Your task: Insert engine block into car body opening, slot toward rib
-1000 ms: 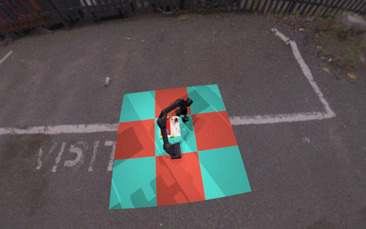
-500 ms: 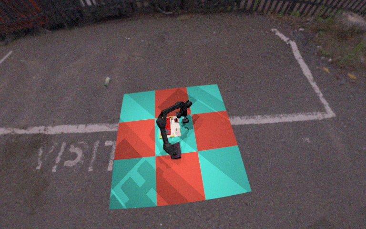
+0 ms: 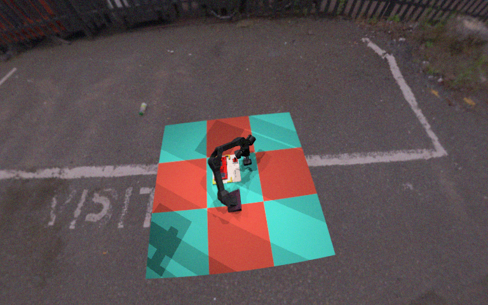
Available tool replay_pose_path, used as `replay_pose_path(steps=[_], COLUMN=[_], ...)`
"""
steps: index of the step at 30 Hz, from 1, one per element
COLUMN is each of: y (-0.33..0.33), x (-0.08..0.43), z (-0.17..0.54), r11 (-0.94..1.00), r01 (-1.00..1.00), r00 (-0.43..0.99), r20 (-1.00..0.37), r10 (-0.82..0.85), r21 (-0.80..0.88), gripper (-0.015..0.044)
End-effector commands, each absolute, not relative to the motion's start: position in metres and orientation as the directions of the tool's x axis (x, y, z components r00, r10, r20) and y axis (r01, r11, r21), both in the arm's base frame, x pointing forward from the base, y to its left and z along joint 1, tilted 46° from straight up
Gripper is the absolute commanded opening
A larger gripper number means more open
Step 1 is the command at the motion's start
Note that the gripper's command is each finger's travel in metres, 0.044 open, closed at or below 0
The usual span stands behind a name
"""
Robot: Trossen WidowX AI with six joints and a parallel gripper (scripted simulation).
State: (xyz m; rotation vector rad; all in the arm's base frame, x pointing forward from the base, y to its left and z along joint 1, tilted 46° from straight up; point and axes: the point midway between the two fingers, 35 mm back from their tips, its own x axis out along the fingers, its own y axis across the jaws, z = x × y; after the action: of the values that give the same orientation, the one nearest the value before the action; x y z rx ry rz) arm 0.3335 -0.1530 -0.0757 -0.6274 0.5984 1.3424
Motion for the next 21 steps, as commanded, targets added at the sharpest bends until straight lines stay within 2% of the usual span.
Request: replay_pose_path(steps=[1, 13, 21], y=[-0.147, -0.134, -0.134], x=[0.335, 0.336, 0.336], z=[-0.081, -0.092, -0.092], r11=[0.120, 0.120, 0.120], r01=[-0.991, -0.991, -0.991], r00=[0.131, 0.131, 0.131], r20=[-0.710, -0.709, -0.709], r10=[0.692, 0.693, 0.693], r21=[-0.065, -0.065, -0.065], gripper=[0.0440, 0.0440, 0.0230])
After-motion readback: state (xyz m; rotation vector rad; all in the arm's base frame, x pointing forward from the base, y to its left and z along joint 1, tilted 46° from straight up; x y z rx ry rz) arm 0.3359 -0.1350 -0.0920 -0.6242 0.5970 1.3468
